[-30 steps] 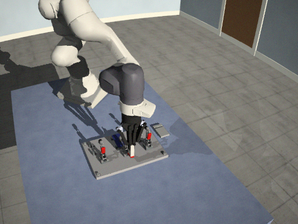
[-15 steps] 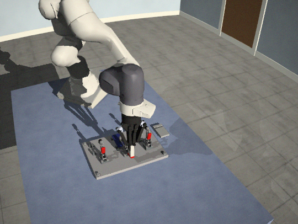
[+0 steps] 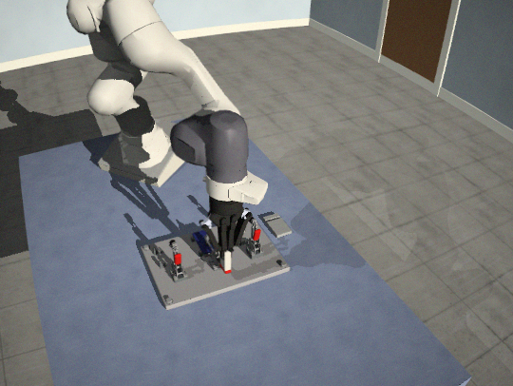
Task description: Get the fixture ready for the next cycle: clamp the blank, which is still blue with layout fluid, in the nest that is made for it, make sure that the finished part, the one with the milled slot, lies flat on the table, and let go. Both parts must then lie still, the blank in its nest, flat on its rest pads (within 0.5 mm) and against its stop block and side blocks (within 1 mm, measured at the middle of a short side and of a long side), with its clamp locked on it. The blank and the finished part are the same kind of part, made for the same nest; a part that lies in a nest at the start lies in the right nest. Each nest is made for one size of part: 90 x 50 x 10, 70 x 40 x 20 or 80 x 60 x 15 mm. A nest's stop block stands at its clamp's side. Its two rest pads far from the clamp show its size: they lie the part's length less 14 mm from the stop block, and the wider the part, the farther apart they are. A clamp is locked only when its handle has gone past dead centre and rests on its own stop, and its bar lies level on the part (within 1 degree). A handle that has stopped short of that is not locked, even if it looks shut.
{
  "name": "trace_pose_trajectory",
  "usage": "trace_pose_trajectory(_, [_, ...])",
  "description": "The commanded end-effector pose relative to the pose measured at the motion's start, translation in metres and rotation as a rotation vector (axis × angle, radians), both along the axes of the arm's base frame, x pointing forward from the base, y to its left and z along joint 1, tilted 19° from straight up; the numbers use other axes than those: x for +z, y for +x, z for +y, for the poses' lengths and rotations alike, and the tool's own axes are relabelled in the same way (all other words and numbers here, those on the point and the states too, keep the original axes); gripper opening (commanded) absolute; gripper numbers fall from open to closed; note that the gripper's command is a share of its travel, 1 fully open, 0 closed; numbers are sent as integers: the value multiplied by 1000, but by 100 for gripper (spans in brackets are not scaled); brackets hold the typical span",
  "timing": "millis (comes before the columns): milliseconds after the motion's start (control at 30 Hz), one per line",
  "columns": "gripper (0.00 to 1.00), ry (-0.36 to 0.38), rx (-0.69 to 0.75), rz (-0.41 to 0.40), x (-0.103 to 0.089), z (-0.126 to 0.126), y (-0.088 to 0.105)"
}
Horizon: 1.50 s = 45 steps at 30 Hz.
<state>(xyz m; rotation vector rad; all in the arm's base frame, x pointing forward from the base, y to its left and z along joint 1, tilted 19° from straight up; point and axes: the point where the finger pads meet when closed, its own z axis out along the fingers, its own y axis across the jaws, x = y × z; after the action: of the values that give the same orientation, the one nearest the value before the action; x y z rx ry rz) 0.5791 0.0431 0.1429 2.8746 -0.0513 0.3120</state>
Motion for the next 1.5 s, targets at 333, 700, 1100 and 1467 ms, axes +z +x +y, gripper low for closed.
trace_pose_trajectory(333, [0, 1, 4, 0, -3, -1, 1])
trace_pose_trajectory(700, [0, 1, 4, 0, -3, -1, 1])
trace_pose_trajectory(1100, [0, 1, 4, 0, -5, -1, 1])
trace_pose_trajectory(1467, [0, 1, 4, 0, -6, -2, 1])
